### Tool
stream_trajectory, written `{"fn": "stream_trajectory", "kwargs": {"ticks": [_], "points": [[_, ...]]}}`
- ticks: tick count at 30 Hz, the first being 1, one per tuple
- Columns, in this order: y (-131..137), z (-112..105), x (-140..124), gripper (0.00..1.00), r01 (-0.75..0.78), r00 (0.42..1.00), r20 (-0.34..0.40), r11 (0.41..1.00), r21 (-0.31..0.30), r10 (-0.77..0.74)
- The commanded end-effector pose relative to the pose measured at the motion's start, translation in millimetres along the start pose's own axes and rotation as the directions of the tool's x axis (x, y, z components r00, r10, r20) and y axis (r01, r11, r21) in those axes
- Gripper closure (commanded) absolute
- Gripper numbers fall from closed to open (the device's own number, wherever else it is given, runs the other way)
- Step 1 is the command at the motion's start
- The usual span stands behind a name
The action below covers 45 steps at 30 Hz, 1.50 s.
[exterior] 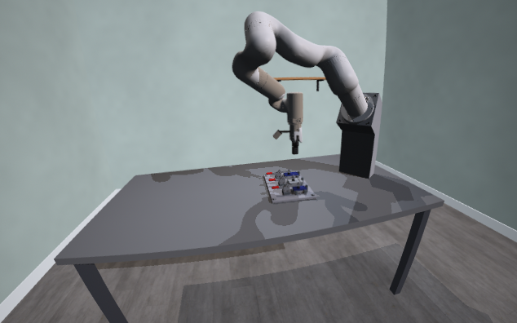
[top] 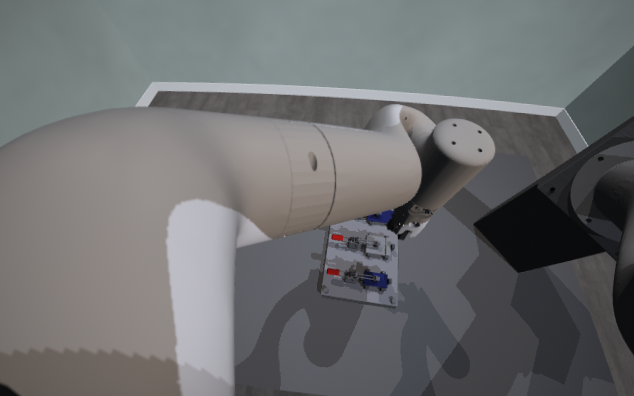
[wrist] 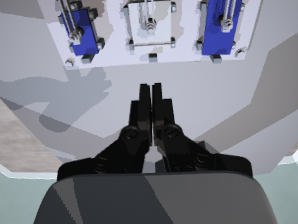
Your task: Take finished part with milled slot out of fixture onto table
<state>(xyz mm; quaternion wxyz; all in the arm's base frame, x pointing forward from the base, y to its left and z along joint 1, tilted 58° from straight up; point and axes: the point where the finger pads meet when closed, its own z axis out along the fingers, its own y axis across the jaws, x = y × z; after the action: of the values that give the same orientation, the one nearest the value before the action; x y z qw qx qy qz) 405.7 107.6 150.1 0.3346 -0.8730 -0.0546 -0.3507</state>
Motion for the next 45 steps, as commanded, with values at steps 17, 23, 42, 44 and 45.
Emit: {"fn": "stream_trajectory", "kwargs": {"ticks": [17,23,42,44,45], "points": [[0.1,-0.2,0.0,0.00,0.000,1.000,0.000,1.000,0.000,0.000],[0.1,-0.2,0.0,0.00,0.000,1.000,0.000,1.000,0.000,0.000],[0.1,-0.2,0.0,0.00,0.000,1.000,0.000,1.000,0.000,0.000],[0.1,-0.2,0.0,0.00,0.000,1.000,0.000,1.000,0.000,0.000],[0.1,-0.2,0.0,0.00,0.000,1.000,0.000,1.000,0.000,0.000]]}}
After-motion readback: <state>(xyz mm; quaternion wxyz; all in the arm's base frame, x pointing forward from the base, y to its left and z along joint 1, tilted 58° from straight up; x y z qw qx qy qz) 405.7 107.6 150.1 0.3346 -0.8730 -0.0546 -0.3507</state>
